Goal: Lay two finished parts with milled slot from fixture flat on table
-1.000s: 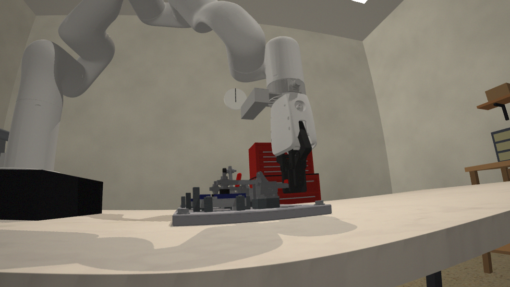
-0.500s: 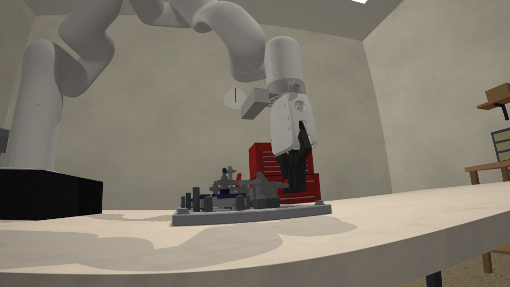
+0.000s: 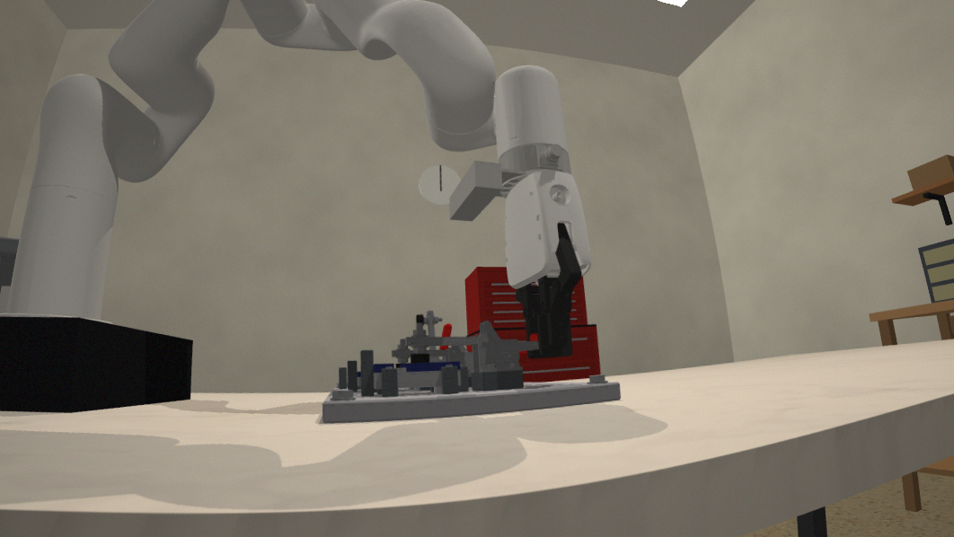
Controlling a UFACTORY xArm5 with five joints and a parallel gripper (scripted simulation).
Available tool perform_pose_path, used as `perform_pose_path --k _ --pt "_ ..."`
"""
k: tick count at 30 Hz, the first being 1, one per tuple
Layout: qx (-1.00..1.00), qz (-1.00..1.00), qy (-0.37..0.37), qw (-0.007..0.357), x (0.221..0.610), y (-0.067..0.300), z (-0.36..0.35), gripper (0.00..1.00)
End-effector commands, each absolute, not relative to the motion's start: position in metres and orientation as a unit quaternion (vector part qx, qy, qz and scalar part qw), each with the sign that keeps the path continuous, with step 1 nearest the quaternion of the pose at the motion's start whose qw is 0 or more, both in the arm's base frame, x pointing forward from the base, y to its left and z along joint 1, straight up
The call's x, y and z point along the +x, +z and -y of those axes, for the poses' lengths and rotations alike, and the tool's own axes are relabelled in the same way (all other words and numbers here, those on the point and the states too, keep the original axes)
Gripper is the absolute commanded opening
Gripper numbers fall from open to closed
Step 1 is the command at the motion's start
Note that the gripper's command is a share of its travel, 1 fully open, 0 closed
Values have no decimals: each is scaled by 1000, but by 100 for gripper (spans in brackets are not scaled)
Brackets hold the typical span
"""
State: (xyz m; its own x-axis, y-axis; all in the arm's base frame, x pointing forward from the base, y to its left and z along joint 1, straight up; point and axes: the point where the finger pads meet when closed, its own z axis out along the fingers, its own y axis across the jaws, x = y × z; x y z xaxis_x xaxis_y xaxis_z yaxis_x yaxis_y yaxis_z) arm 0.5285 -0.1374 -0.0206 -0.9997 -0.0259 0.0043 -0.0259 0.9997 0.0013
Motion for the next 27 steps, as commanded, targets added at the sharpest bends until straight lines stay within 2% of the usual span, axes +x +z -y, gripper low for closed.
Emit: perform_pose_path --k 1,27 --pt "13 1000 0 0 530 -18 138 0" --pt "13 1000 0 0 520 -3 138 0"
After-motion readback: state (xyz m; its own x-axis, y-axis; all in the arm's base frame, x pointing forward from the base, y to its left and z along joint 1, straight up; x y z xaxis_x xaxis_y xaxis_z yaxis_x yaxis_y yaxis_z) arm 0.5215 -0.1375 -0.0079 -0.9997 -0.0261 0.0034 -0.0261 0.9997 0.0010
